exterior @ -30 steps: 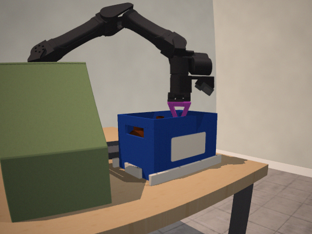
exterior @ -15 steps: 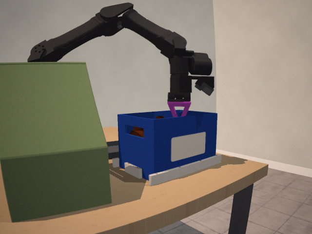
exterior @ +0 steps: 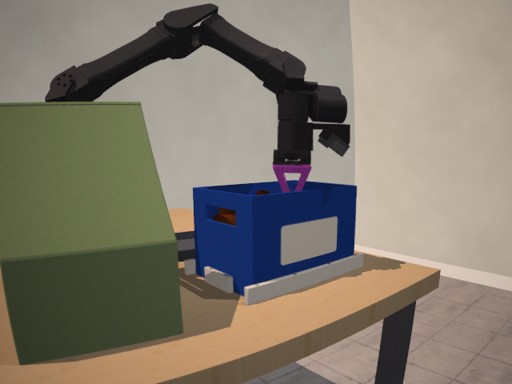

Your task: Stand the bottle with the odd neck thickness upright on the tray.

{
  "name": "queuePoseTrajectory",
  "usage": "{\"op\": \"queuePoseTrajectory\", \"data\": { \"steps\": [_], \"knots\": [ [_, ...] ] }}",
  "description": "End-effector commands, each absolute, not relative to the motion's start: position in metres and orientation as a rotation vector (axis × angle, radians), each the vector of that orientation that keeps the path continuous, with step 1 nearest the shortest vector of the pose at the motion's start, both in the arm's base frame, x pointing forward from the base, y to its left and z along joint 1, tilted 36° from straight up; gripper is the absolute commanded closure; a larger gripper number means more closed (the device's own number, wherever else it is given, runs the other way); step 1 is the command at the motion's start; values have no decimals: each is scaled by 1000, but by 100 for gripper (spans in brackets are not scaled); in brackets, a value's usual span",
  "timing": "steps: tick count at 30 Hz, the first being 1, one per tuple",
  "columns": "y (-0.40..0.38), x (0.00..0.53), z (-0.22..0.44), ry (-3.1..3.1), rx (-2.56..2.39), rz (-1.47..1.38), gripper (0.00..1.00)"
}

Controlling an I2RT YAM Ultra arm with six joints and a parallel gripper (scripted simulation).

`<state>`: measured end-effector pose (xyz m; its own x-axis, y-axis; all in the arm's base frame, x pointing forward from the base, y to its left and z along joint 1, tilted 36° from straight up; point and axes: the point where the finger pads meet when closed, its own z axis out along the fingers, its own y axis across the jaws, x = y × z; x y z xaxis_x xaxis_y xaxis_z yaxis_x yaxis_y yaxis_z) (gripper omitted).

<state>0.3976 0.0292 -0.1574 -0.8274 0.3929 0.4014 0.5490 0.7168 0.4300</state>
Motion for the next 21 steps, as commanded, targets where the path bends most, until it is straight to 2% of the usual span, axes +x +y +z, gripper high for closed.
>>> {"op": "queuePoseTrajectory", "data": {
  "steps": [1,21],
  "knots": [
    [7,417,-133,-2699,-762,-810,39],
    [-24,420,-90,-2700,-763,-807,39]
  ]
}}
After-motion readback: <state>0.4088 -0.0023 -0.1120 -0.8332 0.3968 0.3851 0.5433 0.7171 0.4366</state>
